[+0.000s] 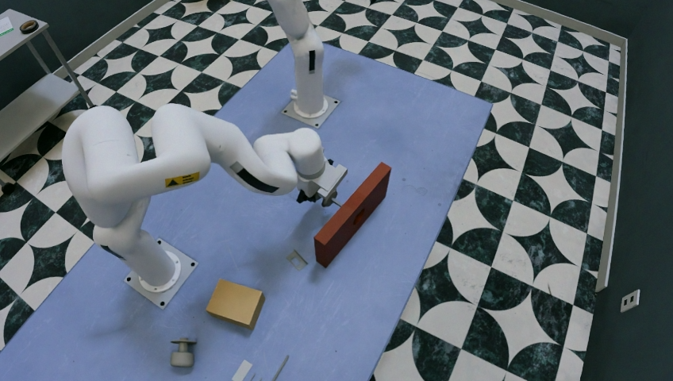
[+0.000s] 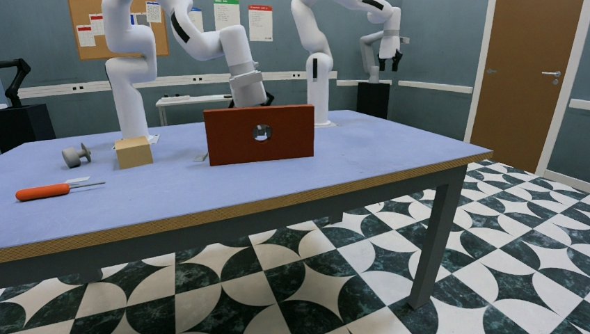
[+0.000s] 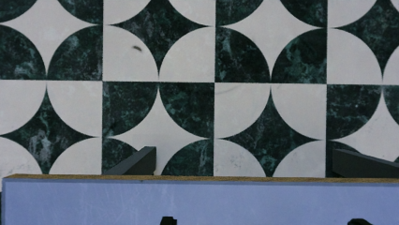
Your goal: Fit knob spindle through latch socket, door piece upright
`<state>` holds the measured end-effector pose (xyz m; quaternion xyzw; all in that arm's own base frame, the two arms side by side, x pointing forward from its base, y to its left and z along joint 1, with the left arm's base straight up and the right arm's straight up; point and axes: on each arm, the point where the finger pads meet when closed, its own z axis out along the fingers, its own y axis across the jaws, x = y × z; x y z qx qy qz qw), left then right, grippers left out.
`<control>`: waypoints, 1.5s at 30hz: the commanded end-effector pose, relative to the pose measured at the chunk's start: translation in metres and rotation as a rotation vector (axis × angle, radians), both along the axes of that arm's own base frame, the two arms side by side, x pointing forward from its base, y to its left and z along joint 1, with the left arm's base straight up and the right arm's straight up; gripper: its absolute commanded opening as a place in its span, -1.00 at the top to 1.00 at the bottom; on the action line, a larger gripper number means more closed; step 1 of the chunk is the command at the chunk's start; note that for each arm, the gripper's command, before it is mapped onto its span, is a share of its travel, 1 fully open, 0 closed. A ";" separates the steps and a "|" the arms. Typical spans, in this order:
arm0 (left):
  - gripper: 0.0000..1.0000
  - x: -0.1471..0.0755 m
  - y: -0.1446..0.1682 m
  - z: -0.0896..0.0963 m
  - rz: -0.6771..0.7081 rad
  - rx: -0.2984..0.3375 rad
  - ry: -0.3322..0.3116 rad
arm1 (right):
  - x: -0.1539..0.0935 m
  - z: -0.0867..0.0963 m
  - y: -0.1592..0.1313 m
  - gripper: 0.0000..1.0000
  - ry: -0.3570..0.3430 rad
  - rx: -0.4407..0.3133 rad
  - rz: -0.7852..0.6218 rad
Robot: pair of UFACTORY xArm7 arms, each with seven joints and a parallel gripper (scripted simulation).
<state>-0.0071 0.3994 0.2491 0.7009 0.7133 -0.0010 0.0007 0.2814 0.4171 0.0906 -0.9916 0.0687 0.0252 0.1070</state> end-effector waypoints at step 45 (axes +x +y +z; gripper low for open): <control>-1.00 0.000 0.001 0.001 0.000 0.002 0.000 | 0.004 0.001 0.000 -0.22 -0.002 0.002 0.000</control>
